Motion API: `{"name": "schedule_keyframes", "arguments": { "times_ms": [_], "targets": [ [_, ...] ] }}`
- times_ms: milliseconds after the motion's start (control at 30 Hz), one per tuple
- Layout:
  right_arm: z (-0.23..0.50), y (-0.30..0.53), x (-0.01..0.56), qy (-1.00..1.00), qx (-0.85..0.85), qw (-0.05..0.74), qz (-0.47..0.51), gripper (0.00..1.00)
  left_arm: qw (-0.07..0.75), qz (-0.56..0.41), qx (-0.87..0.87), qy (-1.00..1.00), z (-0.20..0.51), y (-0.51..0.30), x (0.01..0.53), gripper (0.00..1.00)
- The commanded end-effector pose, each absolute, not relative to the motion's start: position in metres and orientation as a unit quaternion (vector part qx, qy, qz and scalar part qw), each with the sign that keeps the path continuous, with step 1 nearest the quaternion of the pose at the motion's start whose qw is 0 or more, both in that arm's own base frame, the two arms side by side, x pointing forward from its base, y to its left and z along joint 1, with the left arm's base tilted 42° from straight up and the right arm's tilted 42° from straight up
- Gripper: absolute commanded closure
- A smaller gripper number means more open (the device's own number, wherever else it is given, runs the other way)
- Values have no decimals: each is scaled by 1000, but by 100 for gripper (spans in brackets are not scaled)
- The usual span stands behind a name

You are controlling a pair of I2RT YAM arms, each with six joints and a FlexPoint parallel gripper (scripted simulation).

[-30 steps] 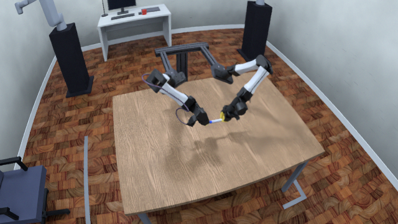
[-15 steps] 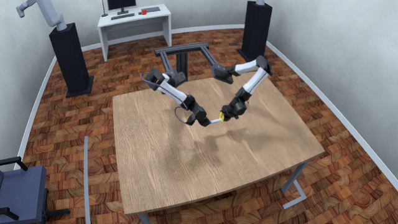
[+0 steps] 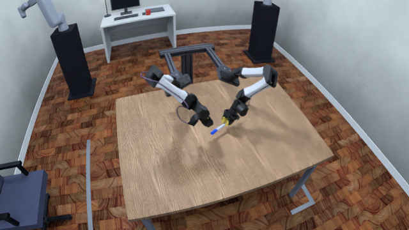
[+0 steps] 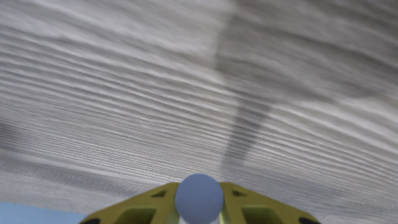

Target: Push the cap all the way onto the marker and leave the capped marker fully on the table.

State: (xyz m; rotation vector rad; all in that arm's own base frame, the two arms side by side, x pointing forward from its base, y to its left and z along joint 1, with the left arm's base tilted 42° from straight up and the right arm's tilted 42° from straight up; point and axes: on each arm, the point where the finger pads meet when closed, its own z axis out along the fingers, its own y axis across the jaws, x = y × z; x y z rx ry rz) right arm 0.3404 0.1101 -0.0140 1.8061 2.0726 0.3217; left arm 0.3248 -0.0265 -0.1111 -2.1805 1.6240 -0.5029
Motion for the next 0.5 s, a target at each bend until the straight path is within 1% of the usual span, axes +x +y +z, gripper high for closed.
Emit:
{"name": "schedule_keyframes", "arguments": {
  "times_ms": [0,200,467],
  "targets": [
    [-6,114,345,734,642,187,121,35,219,-241,-764,557,-99,-37,351,94],
    [-6,114,345,734,642,187,121,35,199,-200,-771,571,-102,-30,336,94],
    [-6,114,345,734,642,187,121,35,198,-200,-771,571,-102,-30,336,94]
  ]
}}
